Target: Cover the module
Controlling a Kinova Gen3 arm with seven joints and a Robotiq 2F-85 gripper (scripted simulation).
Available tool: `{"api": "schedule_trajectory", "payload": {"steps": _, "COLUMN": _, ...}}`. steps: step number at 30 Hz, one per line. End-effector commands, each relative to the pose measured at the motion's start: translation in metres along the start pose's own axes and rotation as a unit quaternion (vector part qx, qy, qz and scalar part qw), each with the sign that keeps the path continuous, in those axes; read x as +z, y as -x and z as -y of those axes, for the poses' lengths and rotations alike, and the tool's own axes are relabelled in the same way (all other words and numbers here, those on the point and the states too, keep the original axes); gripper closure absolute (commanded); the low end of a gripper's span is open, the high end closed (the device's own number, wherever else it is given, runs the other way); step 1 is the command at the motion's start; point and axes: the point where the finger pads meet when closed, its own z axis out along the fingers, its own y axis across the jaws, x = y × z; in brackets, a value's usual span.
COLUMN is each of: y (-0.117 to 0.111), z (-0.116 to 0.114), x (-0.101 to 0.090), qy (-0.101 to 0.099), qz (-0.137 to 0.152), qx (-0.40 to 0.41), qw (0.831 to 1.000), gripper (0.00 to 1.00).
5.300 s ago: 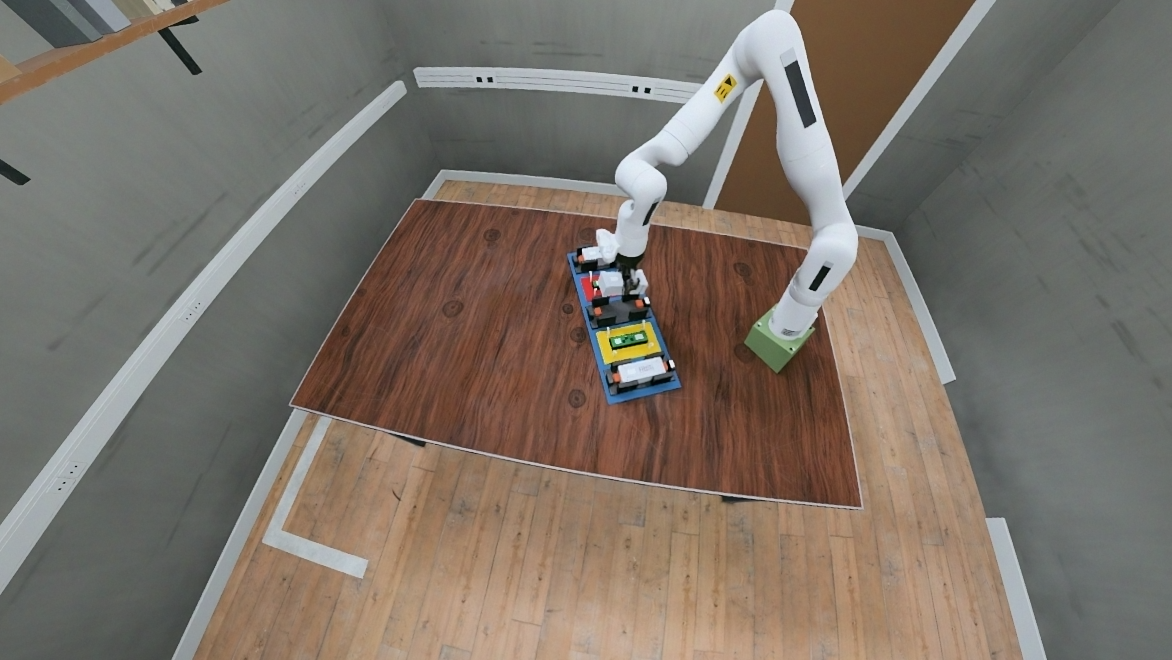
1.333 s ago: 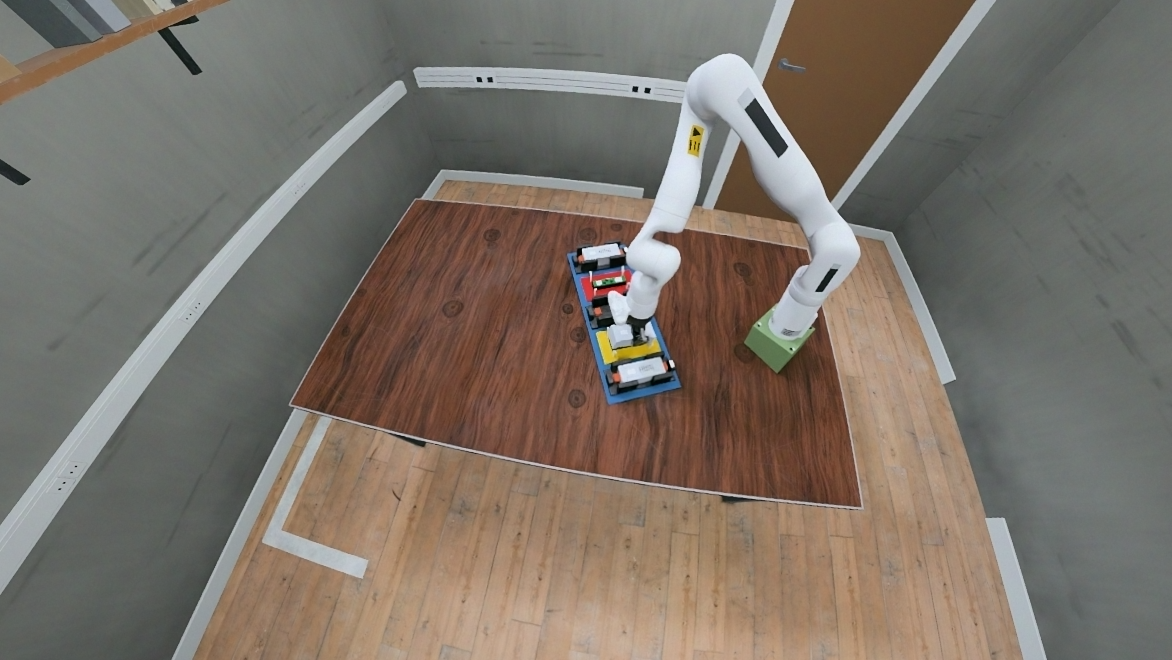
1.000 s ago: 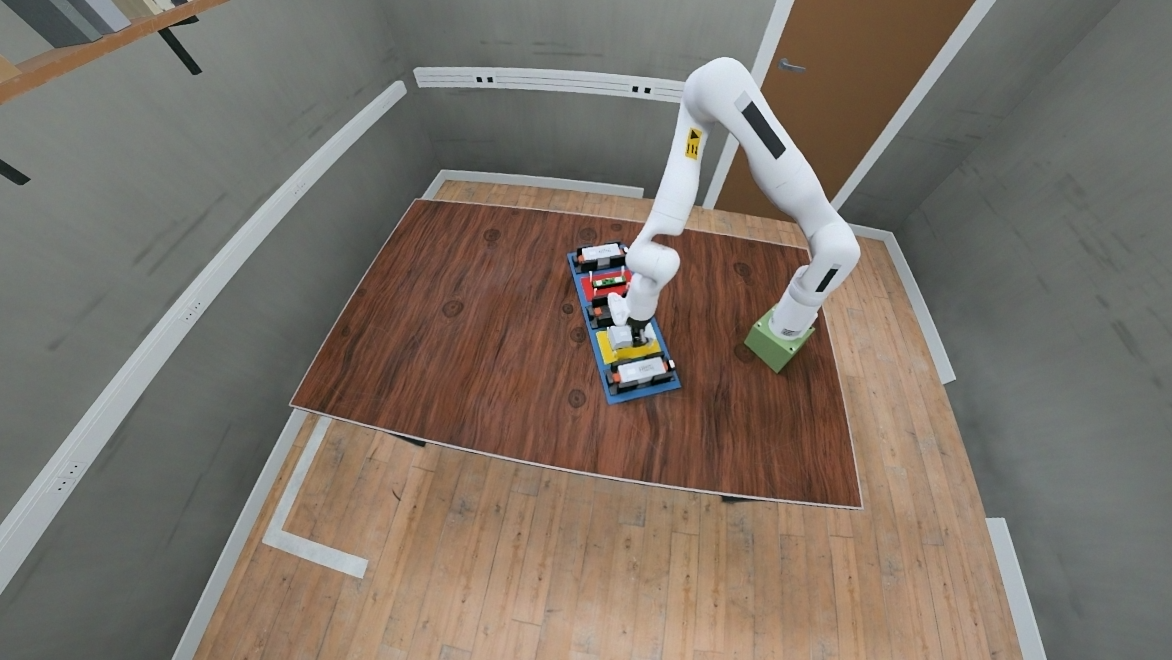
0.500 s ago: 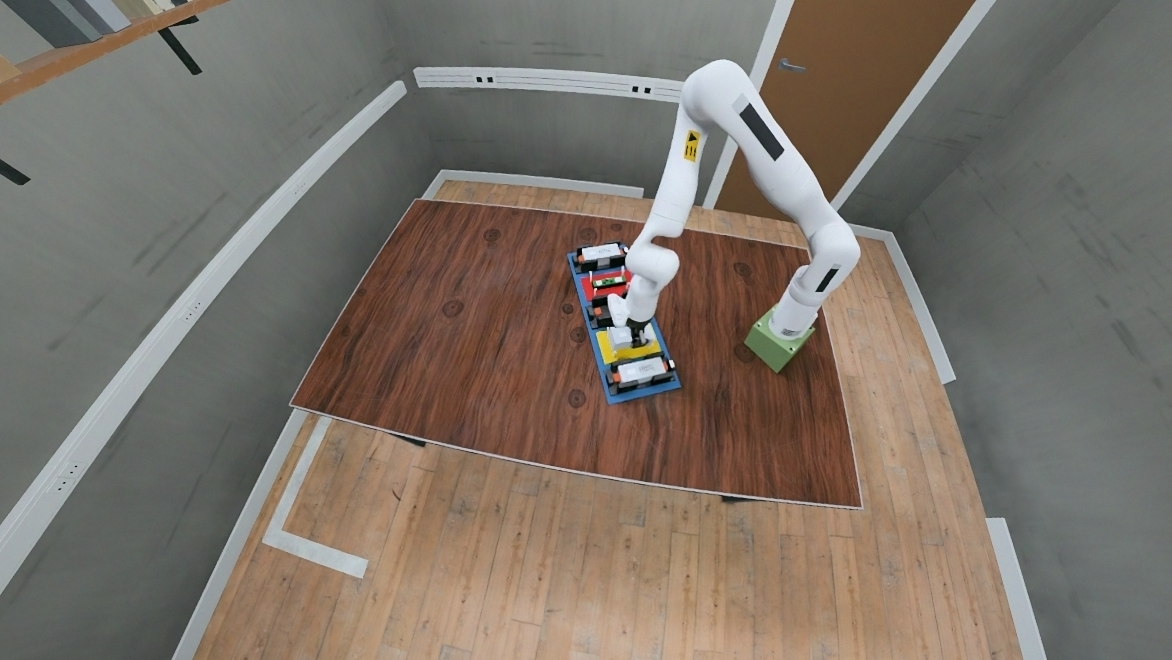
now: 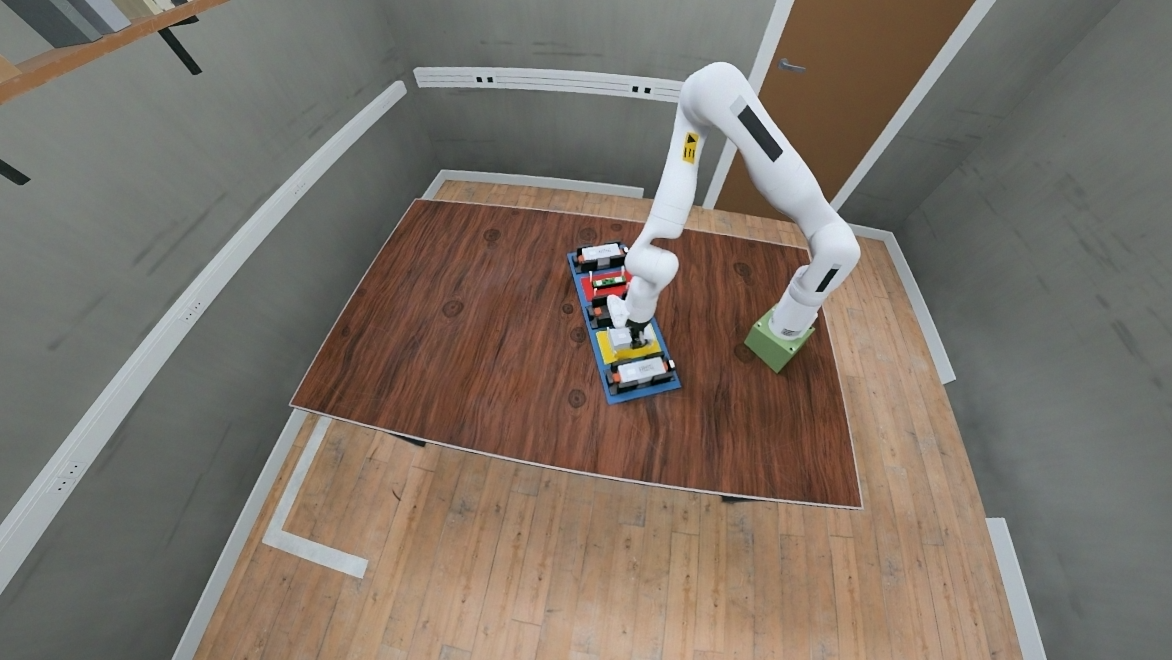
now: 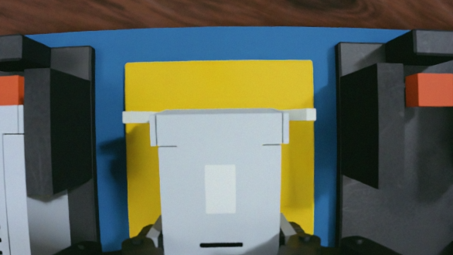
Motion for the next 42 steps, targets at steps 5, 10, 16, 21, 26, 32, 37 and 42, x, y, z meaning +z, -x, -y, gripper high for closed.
{"api": "schedule_trajectory", "payload": {"steps": 5, "y": -0.0012, "z": -0.0001, "x": 0.0019, "qy": 0.000, "qz": -0.001, "qx": 0.000, "qw": 1.000, "gripper": 1.00}}
{"api": "schedule_trajectory", "payload": {"steps": 10, "y": -0.0012, "z": -0.0001, "x": 0.0019, "qy": 0.000, "qz": -0.001, "qx": 0.000, "qw": 1.000, "gripper": 1.00}}
{"api": "schedule_trajectory", "payload": {"steps": 16, "y": -0.0027, "z": -0.0001, "x": 0.0032, "qy": 0.000, "qz": -0.001, "qx": 0.000, "qw": 1.000, "gripper": 1.00}}
{"api": "schedule_trajectory", "payload": {"steps": 21, "y": -0.0042, "z": -0.0001, "x": 0.0045, "qy": 0.000, "qz": -0.001, "qx": 0.000, "qw": 1.000, "gripper": 1.00}}
{"api": "schedule_trajectory", "payload": {"steps": 26, "y": -0.0042, "z": -0.0001, "x": 0.0045, "qy": 0.000, "qz": -0.001, "qx": 0.000, "qw": 1.000, "gripper": 1.00}}
{"api": "schedule_trajectory", "payload": {"steps": 32, "y": -0.0041, "z": -0.0001, "x": 0.0043, "qy": 0.000, "qz": -0.001, "qx": 0.000, "qw": 1.000, "gripper": 1.00}}
{"api": "schedule_trajectory", "payload": {"steps": 37, "y": -0.0038, "z": -0.0001, "x": 0.0041, "qy": 0.000, "qz": -0.001, "qx": 0.000, "qw": 1.000, "gripper": 1.00}}
{"api": "schedule_trajectory", "payload": {"steps": 42, "y": -0.0038, "z": -0.0001, "x": 0.0041, "qy": 0.000, "qz": -0.001, "qx": 0.000, "qw": 1.000, "gripper": 1.00}}
